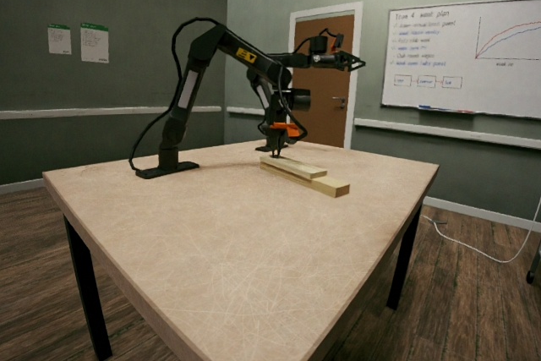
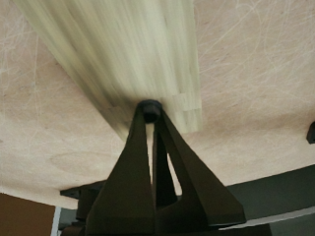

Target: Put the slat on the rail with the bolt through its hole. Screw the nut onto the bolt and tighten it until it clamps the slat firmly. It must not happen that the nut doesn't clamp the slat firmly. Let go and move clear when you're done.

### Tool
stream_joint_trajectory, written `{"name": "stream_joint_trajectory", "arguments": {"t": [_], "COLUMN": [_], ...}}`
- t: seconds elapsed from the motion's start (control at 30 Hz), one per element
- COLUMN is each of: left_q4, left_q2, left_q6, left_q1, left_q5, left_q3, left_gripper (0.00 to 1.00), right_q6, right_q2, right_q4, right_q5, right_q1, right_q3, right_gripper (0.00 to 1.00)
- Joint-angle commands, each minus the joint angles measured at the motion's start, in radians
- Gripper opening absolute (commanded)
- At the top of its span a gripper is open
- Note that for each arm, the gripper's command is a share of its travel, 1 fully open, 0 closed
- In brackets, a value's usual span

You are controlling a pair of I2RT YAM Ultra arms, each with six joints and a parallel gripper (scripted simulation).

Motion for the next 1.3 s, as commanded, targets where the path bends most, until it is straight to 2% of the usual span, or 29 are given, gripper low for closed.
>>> {"name": "stream_joint_trajectory", "arguments": {"t": [0.0, 1.07, 1.13, 1.27], "left_q4": [0.005, 0.005, 0.005, 0.005], "left_q2": [-0.002, -0.002, -0.002, -0.002], "left_q6": [0.000, 0.000, 0.000, 0.000], "left_q1": [0.000, 0.000, 0.000, 0.000], "left_q5": [0.000, 0.000, 0.000, 0.000], "left_q3": [0.005, 0.005, 0.005, 0.005], "left_gripper": [1.00, 1.00, 1.00, 1.00], "right_q6": [0.206, 0.255, 0.244, 0.244], "right_q2": [-0.029, -0.033, -0.011, -0.011], "right_q4": [0.018, 0.017, 0.010, 0.010], "right_q5": [0.006, 0.016, 0.000, 0.000], "right_q1": [-0.011, -0.005, 0.000, 0.000], "right_q3": [-0.025, -0.031, -0.004, -0.004], "right_gripper": [0.12, 0.12, 0.34, 0.34]}}
